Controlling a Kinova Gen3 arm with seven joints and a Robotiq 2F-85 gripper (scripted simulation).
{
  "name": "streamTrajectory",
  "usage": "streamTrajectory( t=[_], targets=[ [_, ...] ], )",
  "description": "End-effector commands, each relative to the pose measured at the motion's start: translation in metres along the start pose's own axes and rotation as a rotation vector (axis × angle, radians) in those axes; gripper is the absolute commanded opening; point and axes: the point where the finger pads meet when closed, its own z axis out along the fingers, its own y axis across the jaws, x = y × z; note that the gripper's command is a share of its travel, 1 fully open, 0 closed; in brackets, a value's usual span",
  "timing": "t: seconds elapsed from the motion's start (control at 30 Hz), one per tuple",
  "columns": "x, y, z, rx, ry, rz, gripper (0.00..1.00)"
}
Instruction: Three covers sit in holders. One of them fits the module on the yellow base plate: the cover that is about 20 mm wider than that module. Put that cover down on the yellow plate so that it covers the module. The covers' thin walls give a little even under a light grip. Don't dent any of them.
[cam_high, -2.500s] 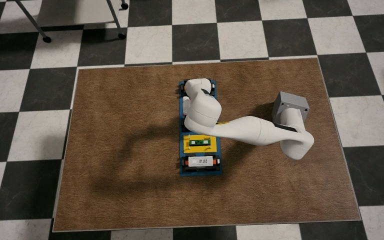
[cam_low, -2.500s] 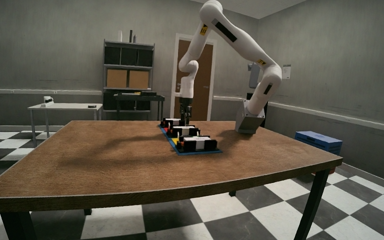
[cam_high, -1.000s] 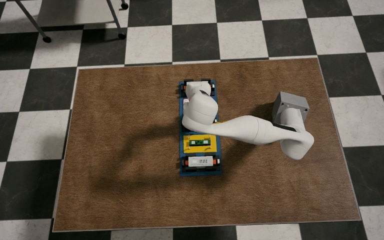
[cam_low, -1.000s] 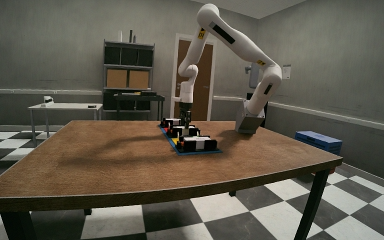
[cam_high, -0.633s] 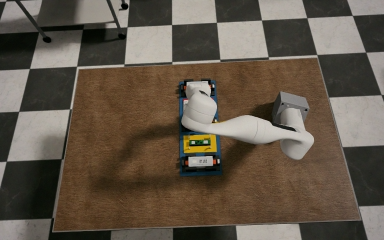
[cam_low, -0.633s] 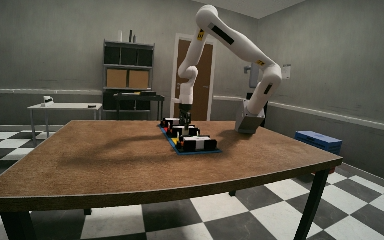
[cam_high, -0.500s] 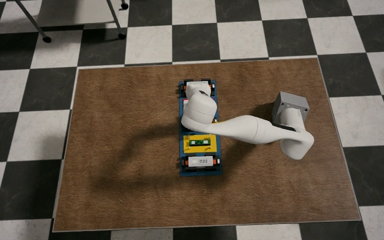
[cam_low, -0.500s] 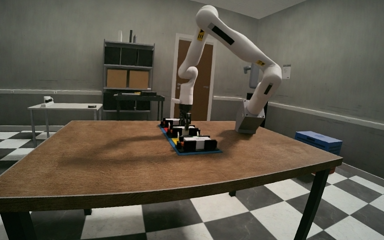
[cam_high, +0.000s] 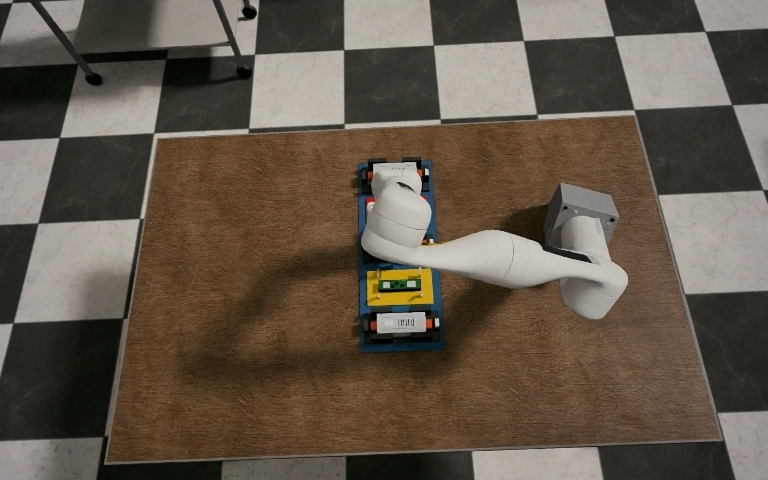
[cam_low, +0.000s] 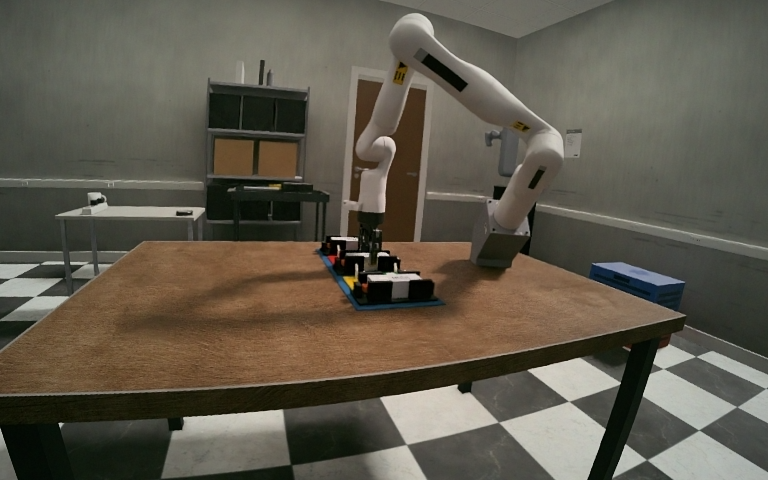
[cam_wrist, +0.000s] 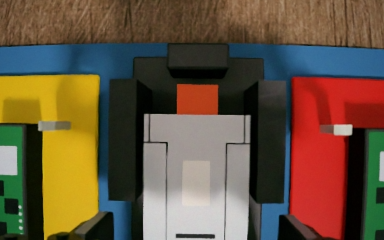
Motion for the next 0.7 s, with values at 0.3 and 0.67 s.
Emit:
streamTrajectory(
  t=[0.3,0.67],
  targets=[
    [0.0005,0.0005,-0.0004,-0.001,0.002,0.000,0.70],
    [0.0005,0.0005,-0.0004,-0.001,0.002,0.000,0.70]
  ],
)
